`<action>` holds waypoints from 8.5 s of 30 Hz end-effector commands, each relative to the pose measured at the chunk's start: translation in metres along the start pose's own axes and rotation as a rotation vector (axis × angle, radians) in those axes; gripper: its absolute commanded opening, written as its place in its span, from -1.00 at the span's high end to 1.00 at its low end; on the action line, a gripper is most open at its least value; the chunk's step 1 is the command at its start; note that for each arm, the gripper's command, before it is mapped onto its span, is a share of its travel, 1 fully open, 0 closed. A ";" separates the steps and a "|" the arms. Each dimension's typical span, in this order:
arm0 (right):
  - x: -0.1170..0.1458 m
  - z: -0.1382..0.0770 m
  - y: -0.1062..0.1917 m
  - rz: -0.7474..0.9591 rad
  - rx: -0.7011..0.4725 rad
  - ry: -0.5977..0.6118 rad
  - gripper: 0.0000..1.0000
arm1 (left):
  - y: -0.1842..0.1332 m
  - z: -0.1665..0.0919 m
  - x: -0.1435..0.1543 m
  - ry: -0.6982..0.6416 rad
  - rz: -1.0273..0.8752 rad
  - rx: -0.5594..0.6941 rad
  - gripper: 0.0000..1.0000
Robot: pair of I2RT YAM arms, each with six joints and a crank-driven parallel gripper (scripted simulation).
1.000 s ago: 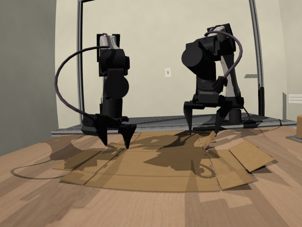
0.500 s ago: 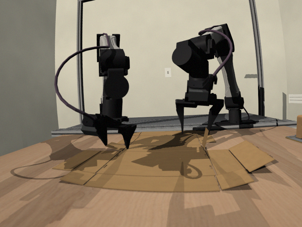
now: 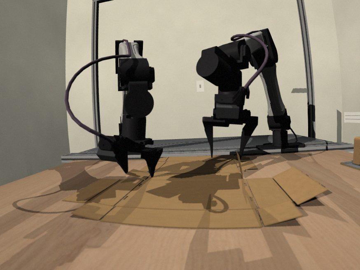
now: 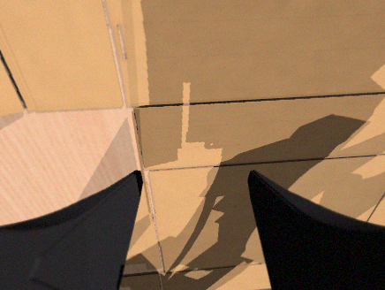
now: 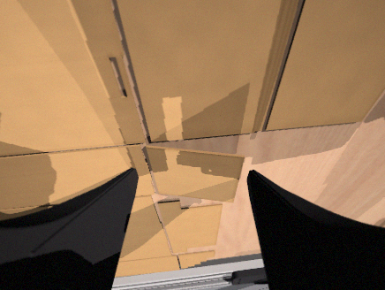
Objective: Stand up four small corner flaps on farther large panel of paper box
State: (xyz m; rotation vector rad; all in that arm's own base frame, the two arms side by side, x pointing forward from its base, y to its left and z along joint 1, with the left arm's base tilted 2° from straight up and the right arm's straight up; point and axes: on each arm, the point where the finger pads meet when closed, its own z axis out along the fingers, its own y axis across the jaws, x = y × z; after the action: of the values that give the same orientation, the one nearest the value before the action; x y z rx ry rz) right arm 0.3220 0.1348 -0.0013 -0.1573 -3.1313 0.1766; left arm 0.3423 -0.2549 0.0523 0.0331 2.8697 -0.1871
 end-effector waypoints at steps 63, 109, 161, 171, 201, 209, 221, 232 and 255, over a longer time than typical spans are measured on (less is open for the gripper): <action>0.003 0.020 0.003 -0.003 0.017 0.024 -0.62 | -0.008 -0.012 -0.012 -0.043 -0.010 0.033 -0.03; 0.003 0.020 0.003 -0.003 0.017 0.024 -0.62 | 0.058 -0.023 -0.009 -0.033 0.007 -0.062 -0.62; 0.003 0.020 0.003 -0.003 0.017 0.024 -0.62 | 0.058 0.039 0.007 -0.001 0.039 -0.188 -0.62; 0.004 0.020 0.000 -0.005 -0.010 0.035 -0.62 | 0.063 0.044 0.014 0.016 0.051 -0.240 -0.62; 0.000 -0.006 0.002 -0.034 -0.206 -0.006 -0.62 | 0.063 0.044 0.013 0.012 0.051 -0.238 -0.62; -0.001 -0.007 0.000 -0.028 -0.230 -0.017 -0.62 | 0.063 0.044 0.013 0.012 0.051 -0.238 -0.62; 0.005 0.006 0.007 -0.027 -0.226 0.018 -0.62 | 0.063 0.044 0.013 0.012 0.051 -0.238 -0.62; 0.000 0.008 0.014 -0.028 -0.229 0.013 -0.62 | 0.063 0.044 0.013 0.012 0.051 -0.238 -0.62; 0.001 -0.009 0.019 -0.030 -0.223 0.026 -0.62 | 0.063 0.044 0.013 0.013 0.052 -0.238 -0.62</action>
State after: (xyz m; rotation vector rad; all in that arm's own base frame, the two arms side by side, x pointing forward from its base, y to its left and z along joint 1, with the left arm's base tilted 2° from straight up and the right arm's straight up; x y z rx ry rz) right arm 0.3248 0.1471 0.0057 -0.1143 -3.1410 -0.1679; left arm 0.3469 -0.2007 0.0111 0.0644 2.8562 0.1213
